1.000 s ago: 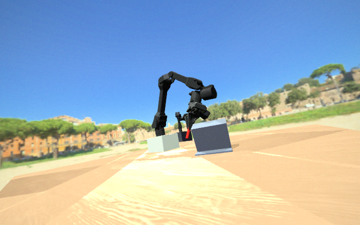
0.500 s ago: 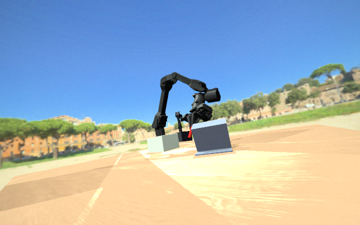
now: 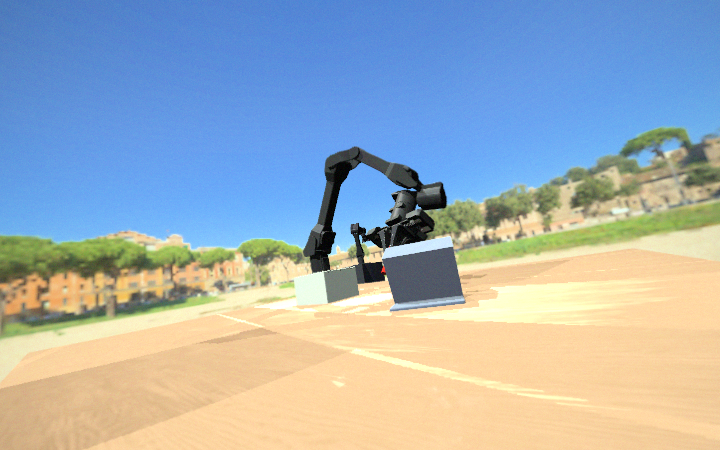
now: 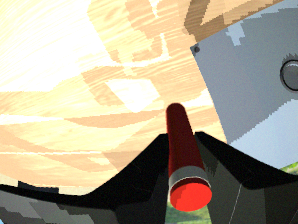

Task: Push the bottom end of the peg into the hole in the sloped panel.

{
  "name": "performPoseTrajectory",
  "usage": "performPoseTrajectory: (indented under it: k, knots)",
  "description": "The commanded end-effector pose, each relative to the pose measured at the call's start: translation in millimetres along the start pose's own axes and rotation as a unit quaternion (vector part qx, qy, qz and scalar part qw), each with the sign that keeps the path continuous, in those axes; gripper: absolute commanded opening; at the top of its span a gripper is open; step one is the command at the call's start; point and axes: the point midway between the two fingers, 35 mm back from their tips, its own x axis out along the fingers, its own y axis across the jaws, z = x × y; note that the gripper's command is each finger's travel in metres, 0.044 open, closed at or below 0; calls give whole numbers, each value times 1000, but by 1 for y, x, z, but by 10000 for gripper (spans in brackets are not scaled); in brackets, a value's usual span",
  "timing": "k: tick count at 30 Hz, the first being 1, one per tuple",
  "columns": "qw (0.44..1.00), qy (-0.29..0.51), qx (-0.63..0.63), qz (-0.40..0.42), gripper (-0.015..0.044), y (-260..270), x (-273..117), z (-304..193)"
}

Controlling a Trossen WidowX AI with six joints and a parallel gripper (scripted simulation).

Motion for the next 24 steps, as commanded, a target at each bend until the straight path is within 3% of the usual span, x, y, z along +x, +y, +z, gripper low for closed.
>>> performPoseTrajectory:
  k: [1, 24]
  knots:
    - [1000, 13, -24, -7, 0, -1, -3, 3]
    - [983, 83, -155, -51, 0, -6, -19, 25]
